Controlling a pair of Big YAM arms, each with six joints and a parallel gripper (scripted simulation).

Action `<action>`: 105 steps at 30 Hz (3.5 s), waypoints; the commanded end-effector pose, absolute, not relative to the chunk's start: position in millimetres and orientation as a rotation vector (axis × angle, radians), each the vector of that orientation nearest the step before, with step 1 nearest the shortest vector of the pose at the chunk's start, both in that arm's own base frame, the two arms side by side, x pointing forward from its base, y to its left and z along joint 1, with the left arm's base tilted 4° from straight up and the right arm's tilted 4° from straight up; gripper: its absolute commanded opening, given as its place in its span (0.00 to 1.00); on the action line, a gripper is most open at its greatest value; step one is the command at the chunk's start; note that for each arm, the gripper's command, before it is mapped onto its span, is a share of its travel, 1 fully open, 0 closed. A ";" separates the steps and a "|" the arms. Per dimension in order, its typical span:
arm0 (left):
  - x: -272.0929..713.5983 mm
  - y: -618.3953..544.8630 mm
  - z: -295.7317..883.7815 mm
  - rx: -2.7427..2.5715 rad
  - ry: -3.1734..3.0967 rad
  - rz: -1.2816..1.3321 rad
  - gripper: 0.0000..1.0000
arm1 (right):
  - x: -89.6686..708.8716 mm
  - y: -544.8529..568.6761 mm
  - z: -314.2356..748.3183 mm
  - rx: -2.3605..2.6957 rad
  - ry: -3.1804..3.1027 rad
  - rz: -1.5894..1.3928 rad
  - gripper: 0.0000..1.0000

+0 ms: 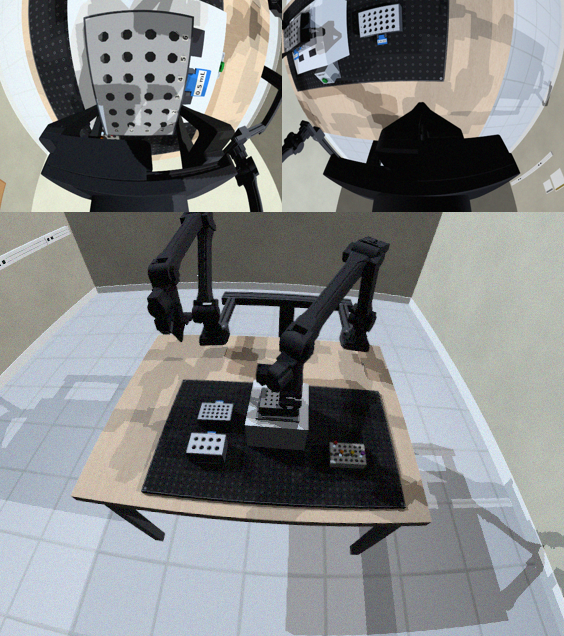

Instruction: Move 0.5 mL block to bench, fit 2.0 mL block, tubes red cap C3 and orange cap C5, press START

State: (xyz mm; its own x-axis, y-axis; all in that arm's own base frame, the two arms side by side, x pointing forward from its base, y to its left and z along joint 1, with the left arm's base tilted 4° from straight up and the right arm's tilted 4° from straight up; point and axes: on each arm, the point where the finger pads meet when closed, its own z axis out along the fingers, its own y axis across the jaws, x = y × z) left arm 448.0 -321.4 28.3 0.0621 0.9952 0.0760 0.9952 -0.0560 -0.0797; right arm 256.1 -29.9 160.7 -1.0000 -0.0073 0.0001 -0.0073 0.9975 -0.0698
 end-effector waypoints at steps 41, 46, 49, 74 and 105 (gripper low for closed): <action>482.4 -342.9 62.6 -2.286 -2.153 -0.022 0.00 | 261.5 -30.0 167.1 -0.019 3.109 -0.109 0.00; 473.5 -343.7 67.5 -2.296 -2.142 -0.022 0.00 | 263.1 -30.1 169.3 -0.020 3.104 -0.110 0.00; 466.1 -347.0 70.0 -2.309 -2.128 -0.021 0.00 | 267.0 -30.2 174.2 -0.021 3.091 -0.111 0.00; 475.7 -336.4 87.2 -2.293 -2.173 -0.024 0.00 | 280.6 -30.7 191.9 -0.026 3.047 -0.116 0.00; 482.1 -342.4 65.0 -2.282 -2.164 -0.015 0.00 | 264.9 -29.0 170.9 -0.035 3.102 -0.113 0.00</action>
